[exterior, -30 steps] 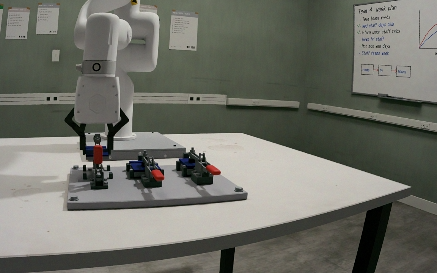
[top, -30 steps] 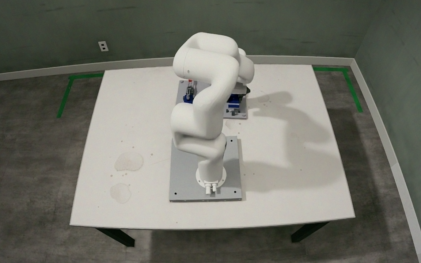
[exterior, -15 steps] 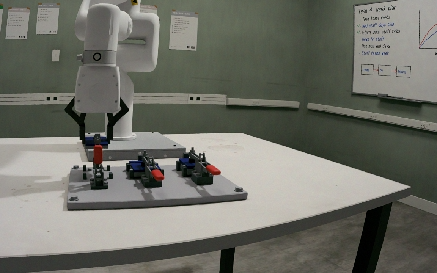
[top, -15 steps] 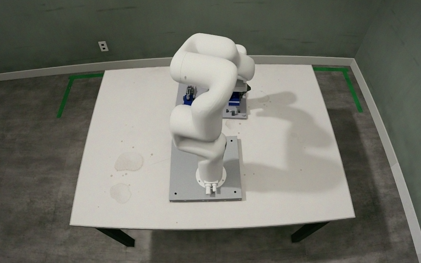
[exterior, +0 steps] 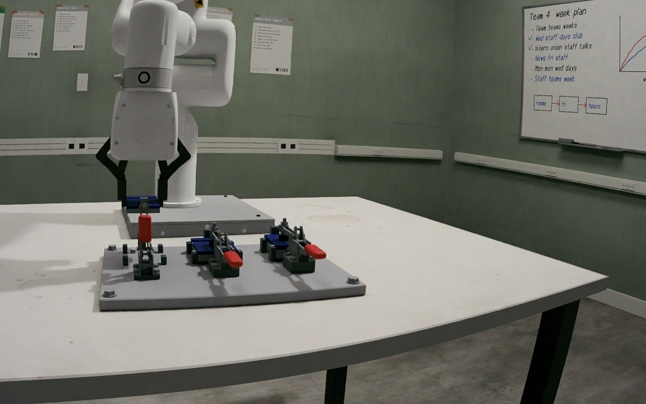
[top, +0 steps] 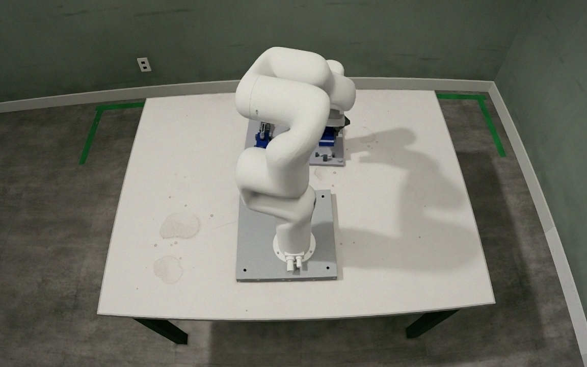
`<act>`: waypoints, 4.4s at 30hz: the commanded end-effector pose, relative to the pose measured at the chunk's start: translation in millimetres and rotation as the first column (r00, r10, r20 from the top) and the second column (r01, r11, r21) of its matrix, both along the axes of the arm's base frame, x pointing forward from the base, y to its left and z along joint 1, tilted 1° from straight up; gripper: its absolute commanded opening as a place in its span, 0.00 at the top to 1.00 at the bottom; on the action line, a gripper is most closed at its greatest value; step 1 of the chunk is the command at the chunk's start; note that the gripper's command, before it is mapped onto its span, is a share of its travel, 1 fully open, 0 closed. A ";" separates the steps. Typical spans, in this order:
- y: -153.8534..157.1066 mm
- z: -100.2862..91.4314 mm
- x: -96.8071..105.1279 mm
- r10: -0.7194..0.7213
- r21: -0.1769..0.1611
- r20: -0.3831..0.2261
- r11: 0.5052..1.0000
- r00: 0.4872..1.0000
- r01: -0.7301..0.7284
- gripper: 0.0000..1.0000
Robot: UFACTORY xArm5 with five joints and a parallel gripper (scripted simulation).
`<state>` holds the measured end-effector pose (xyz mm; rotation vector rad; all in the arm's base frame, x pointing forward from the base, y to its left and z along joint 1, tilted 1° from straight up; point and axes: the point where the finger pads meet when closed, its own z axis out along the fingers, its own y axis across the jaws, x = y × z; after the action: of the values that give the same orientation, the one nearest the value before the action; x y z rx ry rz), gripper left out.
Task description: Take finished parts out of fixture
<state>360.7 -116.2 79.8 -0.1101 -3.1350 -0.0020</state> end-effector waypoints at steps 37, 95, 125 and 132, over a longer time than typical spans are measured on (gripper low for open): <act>-7.7 1.4 0.8 0.000 -0.001 0.004 1.000 1.000 0.000 1.00; -111.2 0.6 -6.4 0.000 0.000 0.002 1.000 1.000 0.000 1.00; -120.2 0.4 -7.0 0.000 0.000 0.002 1.000 1.000 0.000 1.00; -120.2 0.4 -7.0 0.000 0.000 0.002 1.000 1.000 0.000 1.00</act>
<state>352.5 -235.6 78.9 -0.1099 -3.1335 -0.0060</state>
